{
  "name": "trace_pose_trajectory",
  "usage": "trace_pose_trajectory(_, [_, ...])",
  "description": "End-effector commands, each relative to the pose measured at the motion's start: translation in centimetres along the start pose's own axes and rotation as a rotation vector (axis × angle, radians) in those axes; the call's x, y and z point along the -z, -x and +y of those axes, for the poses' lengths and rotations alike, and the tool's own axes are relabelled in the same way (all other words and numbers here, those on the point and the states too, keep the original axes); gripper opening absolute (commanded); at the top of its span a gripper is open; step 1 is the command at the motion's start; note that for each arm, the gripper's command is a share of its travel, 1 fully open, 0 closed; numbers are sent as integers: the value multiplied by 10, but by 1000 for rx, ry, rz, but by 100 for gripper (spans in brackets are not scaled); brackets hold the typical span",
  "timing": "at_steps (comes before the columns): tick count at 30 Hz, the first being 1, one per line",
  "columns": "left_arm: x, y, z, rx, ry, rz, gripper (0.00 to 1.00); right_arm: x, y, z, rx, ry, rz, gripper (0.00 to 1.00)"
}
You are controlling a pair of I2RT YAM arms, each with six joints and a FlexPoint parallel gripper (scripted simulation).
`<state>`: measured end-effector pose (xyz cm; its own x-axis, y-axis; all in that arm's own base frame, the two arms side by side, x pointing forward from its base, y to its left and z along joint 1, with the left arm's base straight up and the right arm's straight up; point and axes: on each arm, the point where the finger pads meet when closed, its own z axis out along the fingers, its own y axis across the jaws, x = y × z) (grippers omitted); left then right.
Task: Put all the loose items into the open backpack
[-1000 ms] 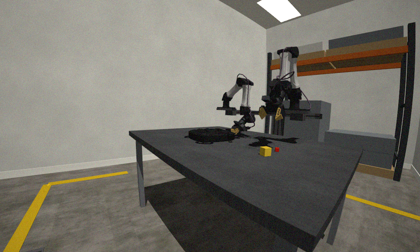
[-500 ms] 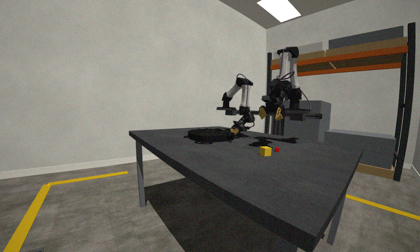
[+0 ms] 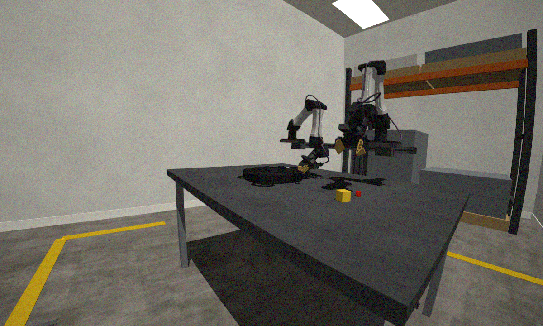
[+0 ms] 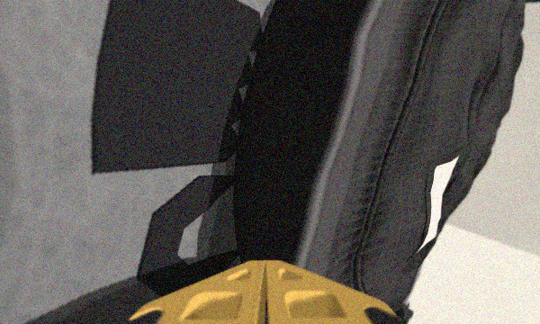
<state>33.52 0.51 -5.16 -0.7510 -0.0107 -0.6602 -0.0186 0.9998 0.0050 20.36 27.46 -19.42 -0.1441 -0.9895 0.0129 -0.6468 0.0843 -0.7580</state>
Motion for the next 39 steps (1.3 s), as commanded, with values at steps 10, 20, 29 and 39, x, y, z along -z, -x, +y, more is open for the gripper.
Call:
trace_pose_trajectory(10, [0, 6, 0, 1, 1, -17, 90, 10, 11, -28, -41, -26, -12, 0])
trace_pose_trajectory(20, [0, 5, 0, 1, 1, -17, 90, 10, 15, -30, -62, -30, -29, 0])
trace_pose_trajectory(29, [0, 5, 0, 1, 1, -16, 90, 9, 15, -30, -63, -29, -29, 0])
trace_pose_trajectory(39, [0, 5, 0, 1, 1, -16, 90, 9, 15, -30, -63, -29, -29, 0])
